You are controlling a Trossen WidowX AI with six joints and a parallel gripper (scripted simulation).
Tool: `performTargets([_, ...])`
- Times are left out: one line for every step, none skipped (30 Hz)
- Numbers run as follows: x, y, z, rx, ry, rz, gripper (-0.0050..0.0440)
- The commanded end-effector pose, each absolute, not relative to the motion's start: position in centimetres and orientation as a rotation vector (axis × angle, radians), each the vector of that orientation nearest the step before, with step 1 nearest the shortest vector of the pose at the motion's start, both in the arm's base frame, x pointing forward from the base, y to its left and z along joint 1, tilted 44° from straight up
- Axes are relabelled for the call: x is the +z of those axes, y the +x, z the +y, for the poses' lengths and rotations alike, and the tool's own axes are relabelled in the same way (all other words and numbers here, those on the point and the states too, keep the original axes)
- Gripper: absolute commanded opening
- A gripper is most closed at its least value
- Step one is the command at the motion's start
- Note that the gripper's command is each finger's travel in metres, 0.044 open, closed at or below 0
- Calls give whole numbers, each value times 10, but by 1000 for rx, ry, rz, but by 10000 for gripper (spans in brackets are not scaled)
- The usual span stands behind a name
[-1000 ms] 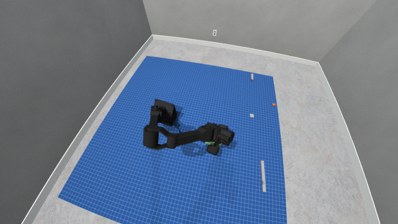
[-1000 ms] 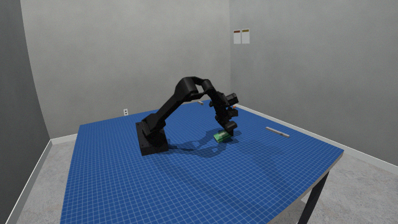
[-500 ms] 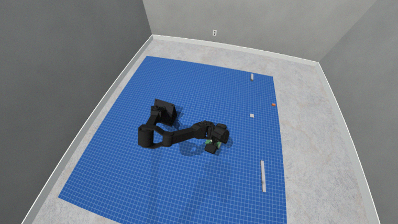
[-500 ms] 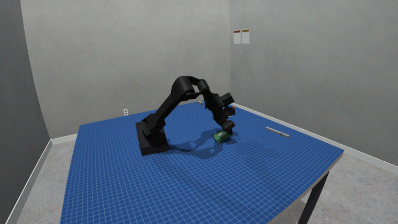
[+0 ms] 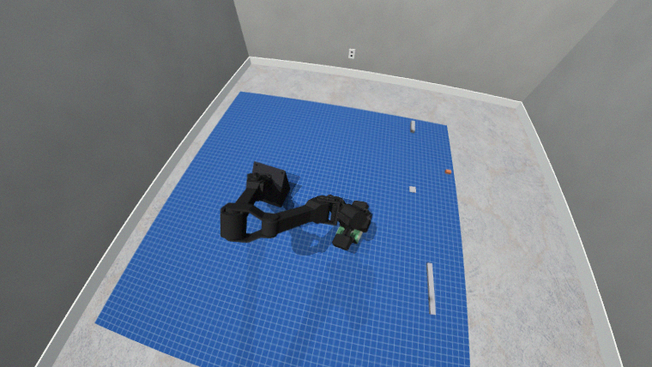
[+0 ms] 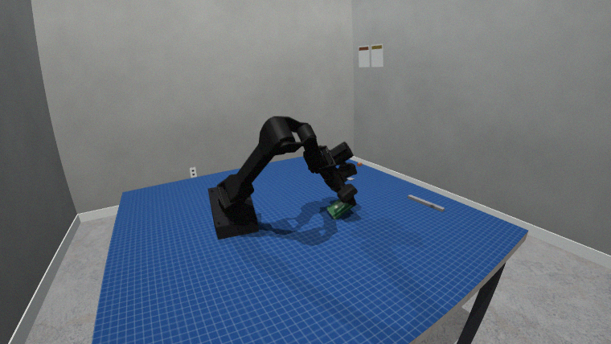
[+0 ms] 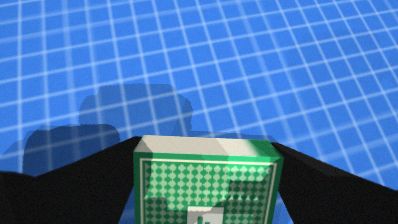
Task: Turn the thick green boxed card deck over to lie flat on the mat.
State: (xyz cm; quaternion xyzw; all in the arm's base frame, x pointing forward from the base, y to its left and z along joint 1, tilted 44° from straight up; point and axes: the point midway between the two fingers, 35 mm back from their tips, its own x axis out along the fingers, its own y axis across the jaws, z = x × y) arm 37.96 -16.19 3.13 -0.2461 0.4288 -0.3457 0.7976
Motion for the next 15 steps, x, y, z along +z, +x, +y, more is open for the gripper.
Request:
performTargets([43, 379, -154, -729, -537, 864, 332])
performTargets([43, 379, -154, -730, -537, 864, 332])
performTargets([43, 379, -154, -729, -537, 864, 332])
performTargets([43, 379, -154, -727, -537, 861, 332])
performTargets([43, 379, -154, -724, -539, 856, 332])
performTargets([42, 379, -154, -721, -541, 847, 332])
performTargets([42, 378, -154, -718, -545, 835, 332])
performTargets([41, 378, -154, -712, -550, 825, 332])
performTargets([39, 377, -155, -707, -556, 812, 332])
performTargets([39, 376, -155, -702, -563, 797, 332])
performTargets([39, 376, -155, -702, -563, 797, 332])
performTargets([39, 376, -155, -702, -563, 797, 332])
performTargets([38, 375, -154, -695, -570, 781, 332])
performTargets([38, 374, -154, -690, -576, 767, 332])
performTargets([44, 374, -152, -689, -577, 744, 332])
